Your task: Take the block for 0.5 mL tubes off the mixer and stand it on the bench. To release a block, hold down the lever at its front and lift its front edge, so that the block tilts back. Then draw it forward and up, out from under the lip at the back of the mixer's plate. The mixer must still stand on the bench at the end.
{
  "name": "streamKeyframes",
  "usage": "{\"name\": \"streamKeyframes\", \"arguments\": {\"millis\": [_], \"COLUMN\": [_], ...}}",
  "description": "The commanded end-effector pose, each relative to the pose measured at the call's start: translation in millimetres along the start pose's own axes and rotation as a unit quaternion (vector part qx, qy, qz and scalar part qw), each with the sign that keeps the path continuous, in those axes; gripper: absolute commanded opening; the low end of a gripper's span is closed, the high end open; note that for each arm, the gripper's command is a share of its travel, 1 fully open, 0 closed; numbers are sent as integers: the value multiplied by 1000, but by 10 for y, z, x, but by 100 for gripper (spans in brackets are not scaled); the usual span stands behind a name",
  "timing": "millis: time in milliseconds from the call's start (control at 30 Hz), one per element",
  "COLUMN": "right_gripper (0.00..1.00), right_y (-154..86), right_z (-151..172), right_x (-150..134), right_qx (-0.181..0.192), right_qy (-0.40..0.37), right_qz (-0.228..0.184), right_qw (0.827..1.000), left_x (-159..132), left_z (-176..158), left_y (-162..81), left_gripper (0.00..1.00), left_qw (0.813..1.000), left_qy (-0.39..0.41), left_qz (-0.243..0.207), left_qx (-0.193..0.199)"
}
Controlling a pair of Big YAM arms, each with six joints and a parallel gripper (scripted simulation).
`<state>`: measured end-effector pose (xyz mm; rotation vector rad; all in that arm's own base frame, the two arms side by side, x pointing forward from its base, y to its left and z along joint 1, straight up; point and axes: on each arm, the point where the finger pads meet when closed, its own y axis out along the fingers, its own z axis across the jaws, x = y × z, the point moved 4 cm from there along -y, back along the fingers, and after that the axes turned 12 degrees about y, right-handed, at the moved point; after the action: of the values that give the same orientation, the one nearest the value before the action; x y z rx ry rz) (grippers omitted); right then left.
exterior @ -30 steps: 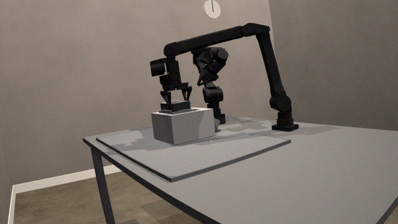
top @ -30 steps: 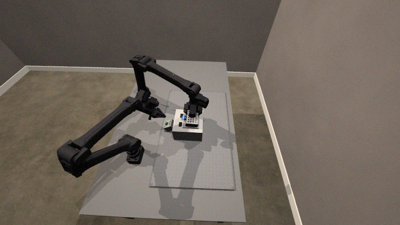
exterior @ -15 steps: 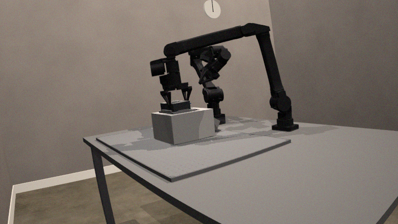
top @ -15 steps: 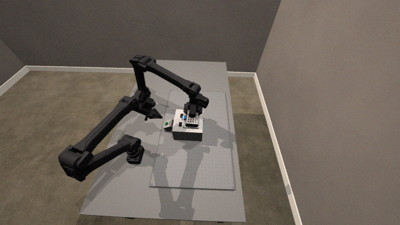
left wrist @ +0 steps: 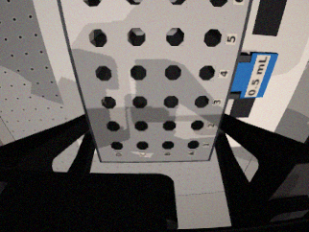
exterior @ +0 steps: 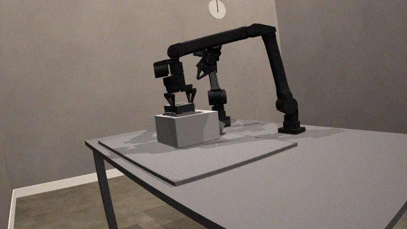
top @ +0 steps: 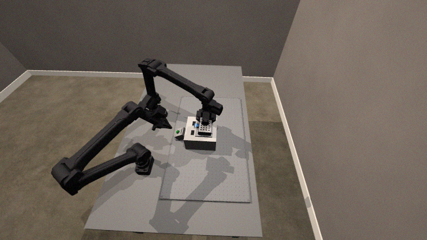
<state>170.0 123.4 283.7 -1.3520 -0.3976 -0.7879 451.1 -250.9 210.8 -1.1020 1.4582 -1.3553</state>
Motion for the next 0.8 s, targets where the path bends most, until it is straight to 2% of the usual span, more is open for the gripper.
{"name": "streamKeyframes", "arguments": {"millis": [0,200,400,500,767], "right_gripper": [0,0,0,0,0], "right_y": [-102,-73,61,57,206], "right_z": [10,-180,-408,-421,-820], "right_x": [283,536,685,677,1027], "right_qx": [9,3,-16,-13,-47], "right_qy": [-30,-27,-36,-49,-37], "right_qz": [16,71,142,145,222], "right_qw": [999,997,989,988,973], "left_x": [-30,-28,-27,-26,-23], "left_z": [-120,-122,-124,-124,-127], "left_y": [-149,-150,-150,-150,-151], "left_gripper": [0,0,0,0,0], "left_qw": [1000,1000,1000,1000,1000], "left_qy": [4,4,4,4,4], "left_qz": [2,2,2,2,2], "left_qx": [0,-1,-1,-1,-1]}}
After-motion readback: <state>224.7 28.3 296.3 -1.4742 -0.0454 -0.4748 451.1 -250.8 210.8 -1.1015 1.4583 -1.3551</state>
